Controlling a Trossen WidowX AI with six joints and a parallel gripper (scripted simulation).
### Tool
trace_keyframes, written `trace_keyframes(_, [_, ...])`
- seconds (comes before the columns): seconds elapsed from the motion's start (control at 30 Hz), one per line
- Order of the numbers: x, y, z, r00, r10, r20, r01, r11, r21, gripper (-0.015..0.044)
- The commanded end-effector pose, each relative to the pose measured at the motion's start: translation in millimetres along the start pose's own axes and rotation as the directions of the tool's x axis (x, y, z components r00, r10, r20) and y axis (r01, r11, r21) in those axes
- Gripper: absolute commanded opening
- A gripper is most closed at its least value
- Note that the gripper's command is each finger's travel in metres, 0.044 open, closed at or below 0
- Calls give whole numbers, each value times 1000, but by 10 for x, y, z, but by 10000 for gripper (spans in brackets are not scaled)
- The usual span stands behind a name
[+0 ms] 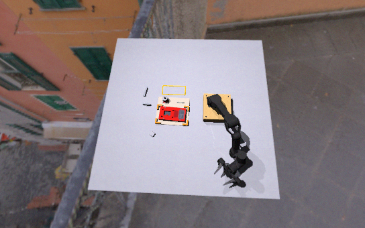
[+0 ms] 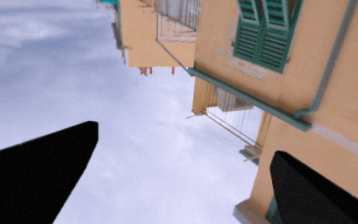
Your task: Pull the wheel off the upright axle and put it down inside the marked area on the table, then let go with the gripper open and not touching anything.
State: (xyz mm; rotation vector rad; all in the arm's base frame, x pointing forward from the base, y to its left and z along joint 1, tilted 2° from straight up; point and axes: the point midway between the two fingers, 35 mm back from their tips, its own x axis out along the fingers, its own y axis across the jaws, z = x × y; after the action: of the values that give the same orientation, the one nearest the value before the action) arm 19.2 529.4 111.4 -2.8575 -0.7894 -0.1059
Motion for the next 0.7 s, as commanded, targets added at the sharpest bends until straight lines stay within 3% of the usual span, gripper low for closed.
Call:
trace_keyframes(0.0, [28,9,-1,1000,2,0,-2,1000,-15,374])
trace_keyframes(0.1, [417,153,-14,1000,29,5,-27,974,-223,300])
trace_keyframes(0.27, [1127,548,-20,996,86,37,-48,811,-583,300])
trace_keyframes(0.47, [1917,1325,-51,975,194,112,7,475,-880,300])
trace_keyframes(0.67, [2464,2283,-81,924,316,216,189,114,-975,300])
